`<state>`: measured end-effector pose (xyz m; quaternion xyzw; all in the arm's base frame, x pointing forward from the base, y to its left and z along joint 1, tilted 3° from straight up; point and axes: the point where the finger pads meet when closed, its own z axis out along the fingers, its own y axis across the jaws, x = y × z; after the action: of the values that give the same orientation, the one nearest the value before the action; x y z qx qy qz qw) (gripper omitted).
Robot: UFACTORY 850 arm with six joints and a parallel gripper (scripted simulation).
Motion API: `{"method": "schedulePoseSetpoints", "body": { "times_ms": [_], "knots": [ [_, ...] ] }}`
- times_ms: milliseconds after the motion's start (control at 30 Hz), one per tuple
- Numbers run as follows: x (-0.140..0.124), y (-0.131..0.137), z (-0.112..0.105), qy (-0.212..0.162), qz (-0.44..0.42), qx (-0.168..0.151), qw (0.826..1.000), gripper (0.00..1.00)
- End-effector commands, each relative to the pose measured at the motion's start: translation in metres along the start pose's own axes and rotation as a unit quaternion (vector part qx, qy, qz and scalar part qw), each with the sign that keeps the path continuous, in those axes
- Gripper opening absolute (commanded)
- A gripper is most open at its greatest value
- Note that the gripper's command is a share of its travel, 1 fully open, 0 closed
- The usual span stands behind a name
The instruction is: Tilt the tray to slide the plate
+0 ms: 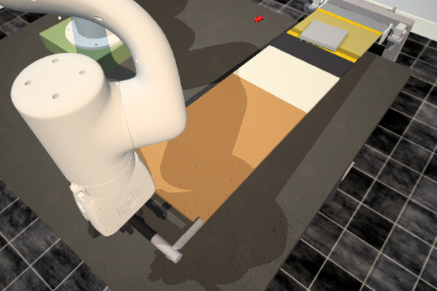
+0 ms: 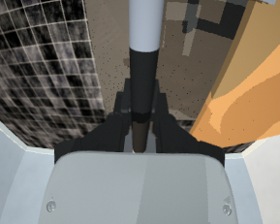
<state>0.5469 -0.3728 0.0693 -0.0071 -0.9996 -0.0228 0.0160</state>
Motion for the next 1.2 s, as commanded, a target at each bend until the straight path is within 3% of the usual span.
{"method": "schedulePoseSetpoints", "body": {
  "times_ms": [0, 667, 733, 833, 867, 933, 1033, 1167],
  "knots": [
    [-0.001, -0.001, -0.004, -0.002, 0.0, 0.001, 1.0, 0.0],
    [-0.001, 0.0, -0.009, -0.002, 0.0, 0.001, 1.0, 0.0],
    [-0.001, 0.003, -0.029, -0.002, 0.0, 0.001, 1.0, 0.0],
    [-0.001, 0.014, -0.08, -0.002, 0.0, 0.001, 1.0, 0.0],
    [-0.001, 0.015, -0.085, -0.002, 0.0, 0.001, 1.0, 0.0],
    [-0.001, 0.011, -0.066, -0.002, 0.0, 0.001, 1.0, 0.0],
    [-0.001, 0.001, -0.015, -0.002, 0.0, 0.001, 1.0, 0.0],
    [-0.001, 0.0, -0.01, -0.002, 0.0, 0.001, 1.0, 0.0]
  ]
}}
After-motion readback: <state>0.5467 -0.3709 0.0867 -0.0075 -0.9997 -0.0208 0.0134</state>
